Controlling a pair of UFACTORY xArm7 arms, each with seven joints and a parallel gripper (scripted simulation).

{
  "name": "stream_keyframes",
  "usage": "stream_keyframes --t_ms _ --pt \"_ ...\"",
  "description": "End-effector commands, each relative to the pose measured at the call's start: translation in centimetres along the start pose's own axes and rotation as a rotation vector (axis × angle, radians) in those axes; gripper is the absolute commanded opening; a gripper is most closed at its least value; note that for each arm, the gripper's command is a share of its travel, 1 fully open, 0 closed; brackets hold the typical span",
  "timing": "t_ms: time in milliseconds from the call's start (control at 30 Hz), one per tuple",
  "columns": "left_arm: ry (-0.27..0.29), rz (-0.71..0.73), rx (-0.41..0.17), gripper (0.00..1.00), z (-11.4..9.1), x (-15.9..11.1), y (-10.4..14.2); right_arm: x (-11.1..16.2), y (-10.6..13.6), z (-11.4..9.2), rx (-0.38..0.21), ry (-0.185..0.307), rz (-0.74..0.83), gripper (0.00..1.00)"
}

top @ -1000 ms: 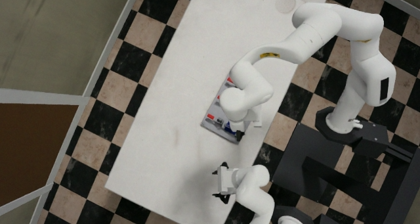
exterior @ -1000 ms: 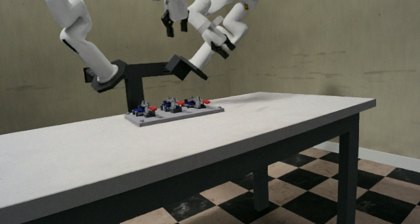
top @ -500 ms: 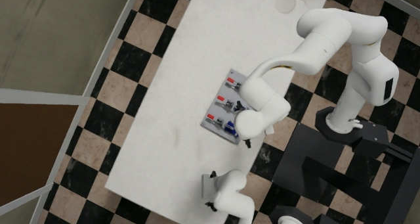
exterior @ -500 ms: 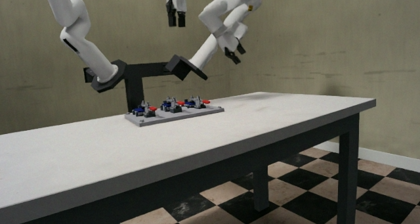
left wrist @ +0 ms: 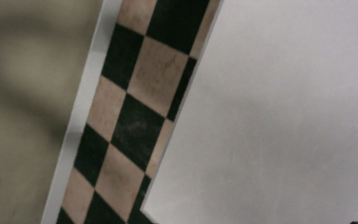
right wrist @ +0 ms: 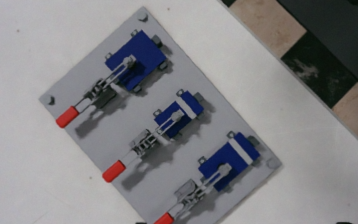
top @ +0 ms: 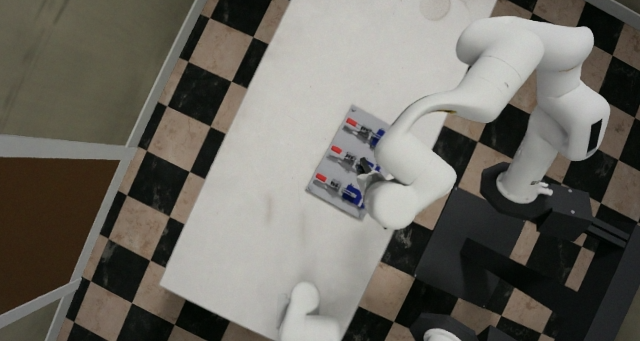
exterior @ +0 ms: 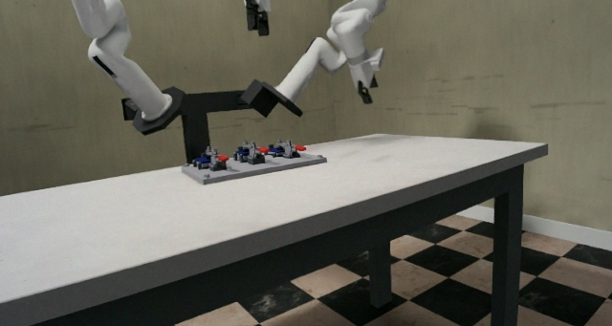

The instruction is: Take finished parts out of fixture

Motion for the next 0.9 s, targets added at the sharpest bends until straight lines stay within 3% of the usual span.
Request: stream_keyframes --t_ms 0,200,267,300,767,833,867 --pt "-0.027 0.007 -0.117 1.00 3.0 -1.8 -1.8 0.1 0.0 -0.3 -0.007 -0.001 -0.002 1.00" --pt "-0.042 0.002 -0.203 1.00 5.2 -3.3 -2.8 0.1 0.0 -0.3 -0.007 -0.001 -0.002 1.00" --pt "-0.042 0.002 -0.203 1.00 5.2 -3.3 -2.8 0.1 0.0 -0.3 -0.007 -0.001 -0.002 1.00" --pt "-0.047 -0.001 -0.238 1.00 6.0 -3.9 -3.1 0.1 0.0 -0.3 -0.007 -0.001 -0.002 1.00" --pt "-0.056 -0.019 -0.376 1.00 9.5 -6.7 -4.3 0.1 0.0 -0.3 -0.007 -0.001 -0.002 1.00" --pt "-0.056 -0.019 -0.376 1.00 9.5 -6.7 -4.3 0.1 0.0 -0.3 -0.007 -0.001 -0.002 1.00" --pt "-0.056 -0.025 -0.407 1.00 10.3 -7.4 -4.6 0.1 0.0 -0.3 -0.007 -0.001 -0.002 1.00"
Point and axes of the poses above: on each arm, the point where the finger pads meet when closed, its own z axis out along the fingers, its own x axis across the jaws, y = z × x, the point moved 6 cm from there along -z, back along the fingers, and after that the axes turned 8 degrees about -z, right-handed, at the moved point
